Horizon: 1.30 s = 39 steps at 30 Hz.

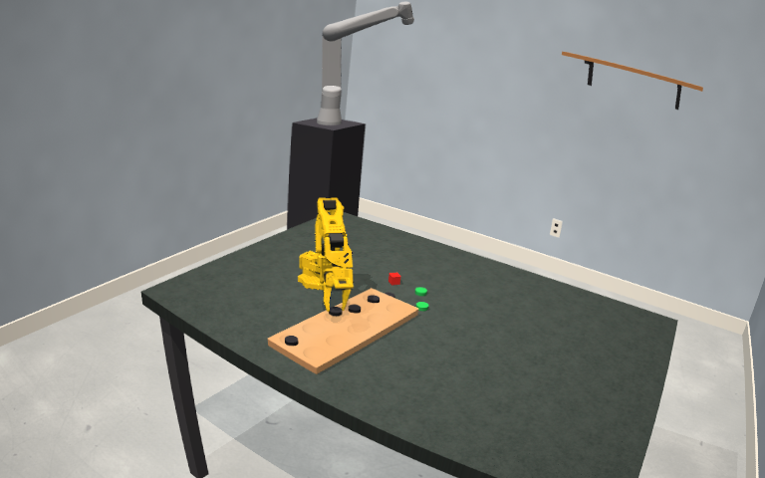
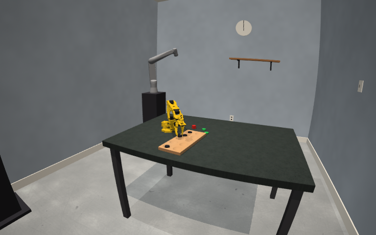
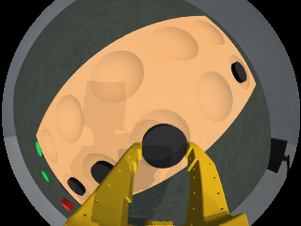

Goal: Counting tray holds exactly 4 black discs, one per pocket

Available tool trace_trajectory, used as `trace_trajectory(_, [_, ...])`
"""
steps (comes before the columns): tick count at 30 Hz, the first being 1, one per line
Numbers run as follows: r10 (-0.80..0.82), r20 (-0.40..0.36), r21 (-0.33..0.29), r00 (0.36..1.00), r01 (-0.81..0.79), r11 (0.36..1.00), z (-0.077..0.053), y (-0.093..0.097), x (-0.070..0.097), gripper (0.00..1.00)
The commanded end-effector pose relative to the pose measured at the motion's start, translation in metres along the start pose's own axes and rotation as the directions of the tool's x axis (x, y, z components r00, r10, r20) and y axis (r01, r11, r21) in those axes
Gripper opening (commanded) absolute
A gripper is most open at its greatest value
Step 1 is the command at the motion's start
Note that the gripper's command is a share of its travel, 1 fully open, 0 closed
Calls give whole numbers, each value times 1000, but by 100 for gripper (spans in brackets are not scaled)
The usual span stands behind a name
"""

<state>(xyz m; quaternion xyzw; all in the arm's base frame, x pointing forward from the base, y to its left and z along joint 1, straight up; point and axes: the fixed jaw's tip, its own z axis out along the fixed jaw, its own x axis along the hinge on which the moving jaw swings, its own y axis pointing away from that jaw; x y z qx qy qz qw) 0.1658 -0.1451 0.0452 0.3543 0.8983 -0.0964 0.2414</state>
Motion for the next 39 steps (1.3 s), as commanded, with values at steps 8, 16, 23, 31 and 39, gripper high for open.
trace_trajectory(8, [6,45,1,999,-6,1000,-4,-1,-10,0])
trace_trajectory(16, [6,45,1,999,-6,1000,-3,-1,-9,0])
trace_trajectory(23, [6,45,1,999,-6,1000,4,-1,-6,0])
trace_trajectory(31, [6,45,1,999,-6,1000,9,-1,-3,0])
trace_trajectory(39, [6,45,1,999,-6,1000,10,-1,-2,0])
